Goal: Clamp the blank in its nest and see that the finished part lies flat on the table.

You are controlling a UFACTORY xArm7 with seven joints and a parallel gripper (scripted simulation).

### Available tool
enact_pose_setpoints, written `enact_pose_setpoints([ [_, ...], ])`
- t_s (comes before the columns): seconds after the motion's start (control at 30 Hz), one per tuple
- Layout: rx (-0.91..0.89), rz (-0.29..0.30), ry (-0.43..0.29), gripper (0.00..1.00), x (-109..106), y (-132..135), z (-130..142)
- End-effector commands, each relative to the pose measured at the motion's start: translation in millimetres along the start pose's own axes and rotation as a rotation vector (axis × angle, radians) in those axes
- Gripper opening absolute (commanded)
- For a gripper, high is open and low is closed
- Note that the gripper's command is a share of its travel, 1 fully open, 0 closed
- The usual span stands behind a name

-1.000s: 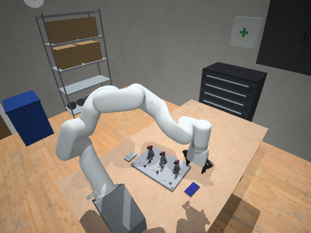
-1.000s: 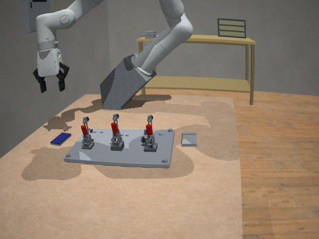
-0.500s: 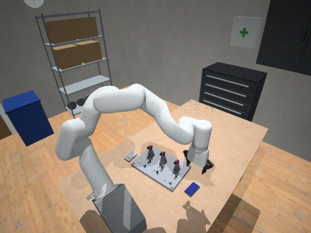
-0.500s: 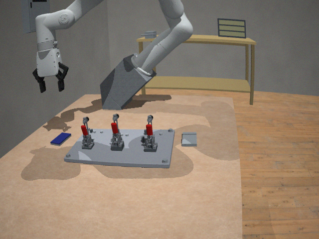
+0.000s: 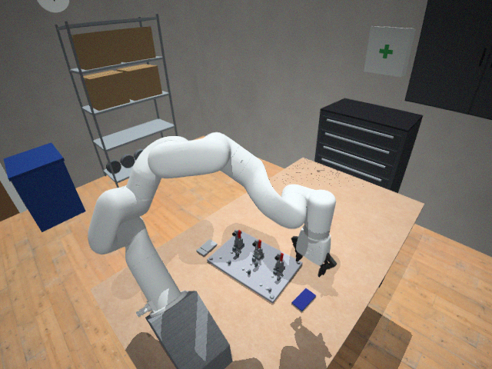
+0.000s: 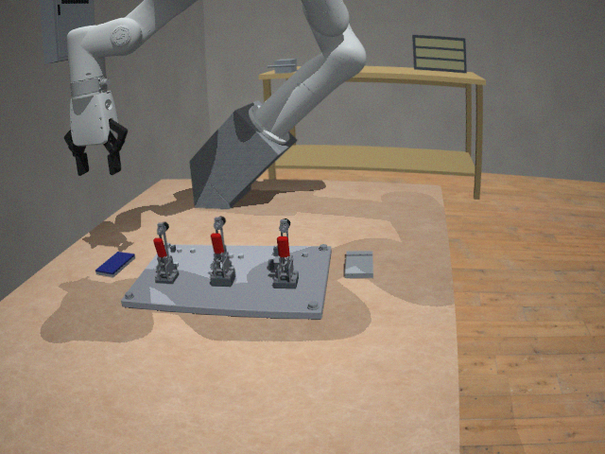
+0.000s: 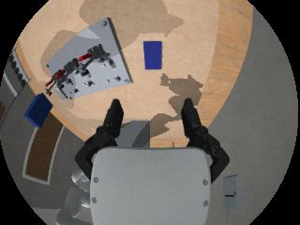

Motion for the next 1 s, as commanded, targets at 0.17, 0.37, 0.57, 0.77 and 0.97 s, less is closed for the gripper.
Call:
enact_pose_setpoints([
  [0.17,0.002,0.004,0.004,0.99,-2.5,1.8,-1.1],
  [0.37,0.002,0.004,0.004,0.99,-2.5,2.1,-1.3],
  [0.57,0.002,0.004,0.004,0.99,-2.5,2.1,-1.3],
  [0.77,0.002,0.004,0.004,0.99,-2.4,2.1,-1.3],
  [0.97,0.002,0.004,0.004,0.99,0.1,2.1,-1.3],
])
Point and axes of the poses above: the point where the finger pads meet when closed, its own x axis out along the fingers, its own y axis across the jaws, z = x × y, the point moved 10 cm from there along -x, back along the fingers
